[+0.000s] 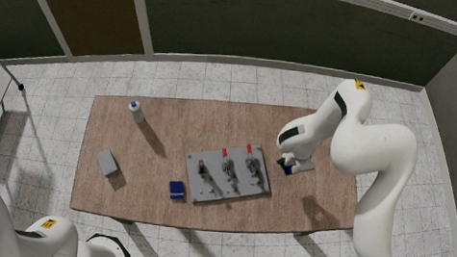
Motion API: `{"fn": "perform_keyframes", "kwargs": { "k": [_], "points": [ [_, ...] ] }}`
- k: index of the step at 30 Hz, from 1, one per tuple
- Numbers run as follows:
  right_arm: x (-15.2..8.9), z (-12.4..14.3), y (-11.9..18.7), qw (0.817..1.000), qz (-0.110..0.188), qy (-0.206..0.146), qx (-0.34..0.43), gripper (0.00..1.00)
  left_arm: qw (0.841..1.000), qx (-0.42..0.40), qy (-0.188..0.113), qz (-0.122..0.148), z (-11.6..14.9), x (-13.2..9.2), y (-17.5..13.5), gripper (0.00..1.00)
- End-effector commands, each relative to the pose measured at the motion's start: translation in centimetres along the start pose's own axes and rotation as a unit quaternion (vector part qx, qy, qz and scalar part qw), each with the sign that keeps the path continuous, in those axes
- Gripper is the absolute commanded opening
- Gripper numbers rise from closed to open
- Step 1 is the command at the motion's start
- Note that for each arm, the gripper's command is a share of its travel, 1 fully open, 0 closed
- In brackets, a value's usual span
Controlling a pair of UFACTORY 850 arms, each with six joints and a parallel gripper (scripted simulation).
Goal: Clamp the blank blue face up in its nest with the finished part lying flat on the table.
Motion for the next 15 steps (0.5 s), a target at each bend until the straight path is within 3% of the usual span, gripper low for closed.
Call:
{"fn": "perform_keyframes", "kwargs": {
  "k": [1, 15],
  "points": [
    [0.12, -0.02, 0.0, 1.0, 0.0, -0.001, 0.0, 0.0, 1.0, 0.0, 0.001, 0.0, -0.02, -0.09, 0.0, 1.0],
    [0.92, -0.44, 0.07, 1.0, 0.0, -0.001, 0.0, 0.0, 1.0, 0.0, 0.001, 0.0, -0.02, -0.09, 0.0, 1.0]
  ]
}}
Point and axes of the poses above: on each arm, the point where the finger pads meet when closed, its own x axis out along the fingers, its own y axis across the jaws, z = x × y, the point moved 10 cm from there along -x, back along the fingers, and after that the axes turned 9 degrees about -x, right-handed, at the moved point
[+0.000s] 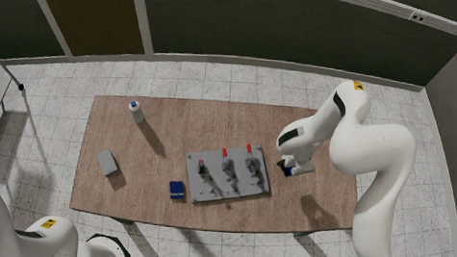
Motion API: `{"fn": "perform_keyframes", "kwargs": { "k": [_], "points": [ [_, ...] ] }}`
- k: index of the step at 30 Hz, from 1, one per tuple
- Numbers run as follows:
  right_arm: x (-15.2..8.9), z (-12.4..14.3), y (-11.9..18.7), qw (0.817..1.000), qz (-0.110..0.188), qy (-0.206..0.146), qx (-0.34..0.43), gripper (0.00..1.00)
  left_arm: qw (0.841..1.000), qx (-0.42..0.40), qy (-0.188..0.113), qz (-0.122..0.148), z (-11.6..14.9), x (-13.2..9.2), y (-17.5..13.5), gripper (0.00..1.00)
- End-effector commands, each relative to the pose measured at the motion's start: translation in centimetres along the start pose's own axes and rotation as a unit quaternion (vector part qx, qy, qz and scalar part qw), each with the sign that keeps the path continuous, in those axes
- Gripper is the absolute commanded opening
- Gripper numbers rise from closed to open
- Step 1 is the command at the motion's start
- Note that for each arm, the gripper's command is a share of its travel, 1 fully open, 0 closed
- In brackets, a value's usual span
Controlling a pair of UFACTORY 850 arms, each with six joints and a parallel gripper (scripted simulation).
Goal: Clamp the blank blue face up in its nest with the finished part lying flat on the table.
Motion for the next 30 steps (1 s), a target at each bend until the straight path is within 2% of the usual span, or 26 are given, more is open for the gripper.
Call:
{"fn": "perform_keyframes", "kwargs": {
  "k": [1, 30],
  "points": [
    [0.2, 0.0, 0.0, 1.0, 0.0, -0.001, 0.0, 0.0, 1.0, 0.0, 0.001, 0.0, 0.0, -0.1, 0.0, 1.0],
    [1.5, -0.8, 0.1, 1.0, 0.0, -0.001, 0.0, 0.0, 1.0, 0.0, 0.001, 0.0, 0.0, -0.1, 0.0, 1.0]
  ]
}}
Point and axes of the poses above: on each arm, the point where the finger pads meet when closed, its own x axis out along the fingers, its own y axis across the jaws, z = x × y, the point moved 10 cm from there along -x, back along the fingers, and after that the axes turned 9 degrees about -x, right-handed, at the moved point
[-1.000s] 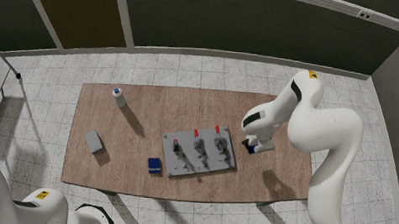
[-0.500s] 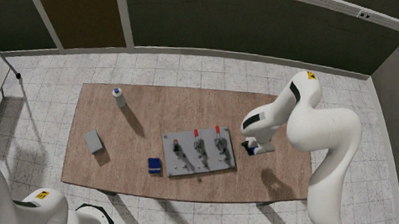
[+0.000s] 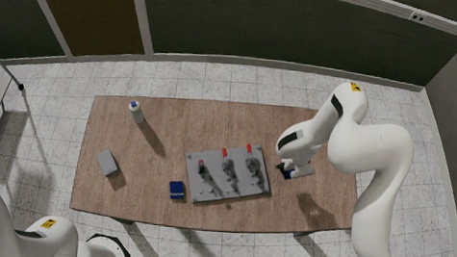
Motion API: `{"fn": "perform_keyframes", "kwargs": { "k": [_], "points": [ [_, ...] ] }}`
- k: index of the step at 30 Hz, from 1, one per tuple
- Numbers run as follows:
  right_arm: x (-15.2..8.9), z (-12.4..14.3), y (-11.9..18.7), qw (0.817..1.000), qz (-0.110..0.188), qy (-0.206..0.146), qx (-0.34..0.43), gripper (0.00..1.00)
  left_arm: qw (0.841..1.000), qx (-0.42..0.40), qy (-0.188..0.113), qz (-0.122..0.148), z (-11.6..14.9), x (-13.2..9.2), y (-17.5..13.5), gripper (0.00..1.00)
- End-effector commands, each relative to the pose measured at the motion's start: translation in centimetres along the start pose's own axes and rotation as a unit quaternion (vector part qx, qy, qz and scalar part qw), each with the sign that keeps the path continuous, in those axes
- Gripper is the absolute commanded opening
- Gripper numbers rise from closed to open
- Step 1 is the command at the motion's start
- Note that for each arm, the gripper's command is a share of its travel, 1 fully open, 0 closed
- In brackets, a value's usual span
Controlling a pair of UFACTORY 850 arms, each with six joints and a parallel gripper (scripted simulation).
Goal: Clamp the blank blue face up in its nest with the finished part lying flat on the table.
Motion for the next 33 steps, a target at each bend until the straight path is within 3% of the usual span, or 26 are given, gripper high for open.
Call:
{"fn": "perform_keyframes", "kwargs": {
  "k": [1, 33],
  "points": [
    [0.0, 0.04, -0.01, 1.0, 0.0, -0.001, 0.0, 0.0, 1.0, 0.0, 0.001, 0.0, -0.02, -0.09, 0.0, 1.0],
    [0.06, 0.06, 0.29, 1.0, 0.0, -0.001, 0.0, 0.0, 1.0, 0.0, 0.001, 0.0, -0.02, -0.09, 0.0, 1.0]
  ]
}}
Point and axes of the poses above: on each arm, the point where the finger pads meet when closed, its own x axis out along the fingers, its own y axis across the jaws, z = x × y, the point moved 10 cm from there along -x, back along the fingers, and after that the axes turned 9 degrees about -x, right-handed, at the moved point
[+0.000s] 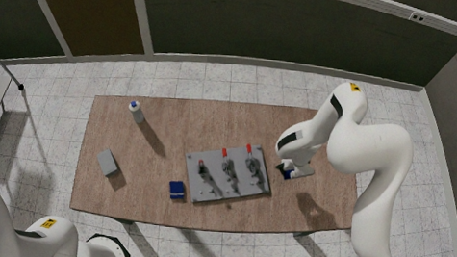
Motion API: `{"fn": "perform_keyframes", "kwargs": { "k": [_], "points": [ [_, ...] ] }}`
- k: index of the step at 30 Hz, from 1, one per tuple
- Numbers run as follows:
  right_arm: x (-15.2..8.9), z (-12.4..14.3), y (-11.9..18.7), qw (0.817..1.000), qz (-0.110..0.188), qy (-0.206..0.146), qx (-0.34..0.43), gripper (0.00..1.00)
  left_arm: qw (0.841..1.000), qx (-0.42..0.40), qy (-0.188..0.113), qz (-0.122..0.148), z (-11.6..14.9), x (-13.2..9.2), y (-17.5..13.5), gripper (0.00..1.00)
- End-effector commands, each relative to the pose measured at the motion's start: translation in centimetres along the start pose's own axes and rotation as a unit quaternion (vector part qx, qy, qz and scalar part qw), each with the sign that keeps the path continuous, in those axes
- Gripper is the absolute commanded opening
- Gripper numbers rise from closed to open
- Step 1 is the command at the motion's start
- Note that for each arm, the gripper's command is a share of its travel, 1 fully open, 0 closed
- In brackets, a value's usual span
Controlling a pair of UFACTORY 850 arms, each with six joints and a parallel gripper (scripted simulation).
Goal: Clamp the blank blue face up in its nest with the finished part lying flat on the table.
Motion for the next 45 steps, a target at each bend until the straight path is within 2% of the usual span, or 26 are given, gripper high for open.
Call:
{"fn": "perform_keyframes", "kwargs": {
  "k": [1, 8, 20, 35, 37, 45],
  "points": [
    [-0.1, 0.1, 0.3, 1.0, 0.0, -0.001, 0.0, 0.0, 1.0, 0.0, 0.001, 0.0, 0.0, -0.1, 0.0, 1.0],
    [0.0, 0.3, 1.1, 1.0, 0.0, -0.001, 0.0, 0.0, 1.0, 0.0, 0.001, 0.0, 0.0, -0.1, 0.0, 1.0],
    [0.1, 0.8, 4.6, 1.0, 0.0, -0.001, 0.0, 0.0, 1.0, 0.0, 0.001, 0.0, 0.0, -0.1, 0.0, 1.0],
    [0.3, 2.3, 13.9, 1.0, 0.0, -0.001, 0.0, 0.0, 1.0, 0.0, 0.001, 0.0, 0.0, -0.1, 0.0, 1.0],
    [0.3, 2.3, 13.9, 1.0, 0.0, -0.001, 0.0, 0.0, 1.0, 0.0, 0.001, 0.0, 0.0, -0.1, 0.0, 1.0],
    [0.5, 3.4, 20.1, 1.0, 0.0, -0.001, 0.0, 0.0, 1.0, 0.0, 0.001, 0.0, 0.0, -0.1, 0.0, 1.0]
  ]
}}
Point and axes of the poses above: on each arm, the point where the finger pads meet when closed, its own x axis out along the fingers, its own y axis across the jaws, z = x × y, the point moved 10 cm from there along -x, back along the fingers, and after that the axes turned 9 degrees about -x, right-handed, at the moved point
